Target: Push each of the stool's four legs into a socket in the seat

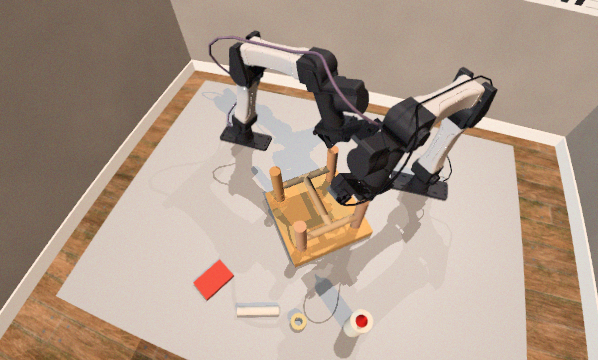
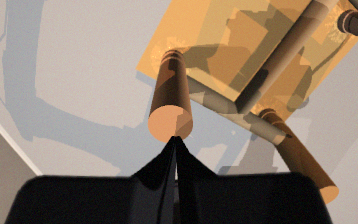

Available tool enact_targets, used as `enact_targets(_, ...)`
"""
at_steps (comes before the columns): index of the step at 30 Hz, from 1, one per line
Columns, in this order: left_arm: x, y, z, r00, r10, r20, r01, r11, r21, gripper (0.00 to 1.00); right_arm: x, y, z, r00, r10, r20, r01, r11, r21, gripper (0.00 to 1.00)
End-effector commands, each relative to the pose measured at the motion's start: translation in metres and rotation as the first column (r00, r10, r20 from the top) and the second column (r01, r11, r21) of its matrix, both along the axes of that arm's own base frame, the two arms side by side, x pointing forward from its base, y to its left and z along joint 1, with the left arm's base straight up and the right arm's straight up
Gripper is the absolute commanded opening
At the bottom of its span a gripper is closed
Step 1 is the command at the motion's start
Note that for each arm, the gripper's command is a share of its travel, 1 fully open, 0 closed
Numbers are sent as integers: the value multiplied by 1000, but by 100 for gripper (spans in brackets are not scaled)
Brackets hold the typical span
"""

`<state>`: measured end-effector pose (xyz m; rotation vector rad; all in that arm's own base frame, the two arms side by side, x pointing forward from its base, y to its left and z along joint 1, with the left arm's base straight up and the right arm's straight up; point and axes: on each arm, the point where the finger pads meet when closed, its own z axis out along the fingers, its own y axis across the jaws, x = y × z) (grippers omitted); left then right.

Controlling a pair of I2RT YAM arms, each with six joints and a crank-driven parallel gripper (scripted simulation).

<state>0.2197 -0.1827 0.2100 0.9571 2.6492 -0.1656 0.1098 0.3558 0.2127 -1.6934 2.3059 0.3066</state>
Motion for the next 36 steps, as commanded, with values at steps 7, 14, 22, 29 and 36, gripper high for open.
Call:
enact_targets(7, -4, 4, -15, 999, 1, -49, 1, 999, 42, 0, 0, -3, -14, 1000, -1, -10, 0, 999, -48, 0)
enact_targets(14, 5, 2, -1, 1000, 4, 15, -4, 1000, 0, 0, 2, -3, -2, 1000, -9, 5, 9, 1000, 2, 0)
enact_targets(22, -5, 5, 7, 1000, -1, -13, 1, 1000, 7, 0, 1, -2, -8, 1000, -4, -2, 4, 1000, -13, 0)
enact_targets(29, -10, 6, 9, 999, -5, -54, 7, 999, 32, 0, 4, -3, -6, 1000, -14, 6, 14, 1000, -5, 0)
enact_targets(36, -7, 6, 36, 1000, 2, -15, -2, 1000, -2, 0, 4, -3, -6, 1000, -14, 6, 14, 1000, -5, 0)
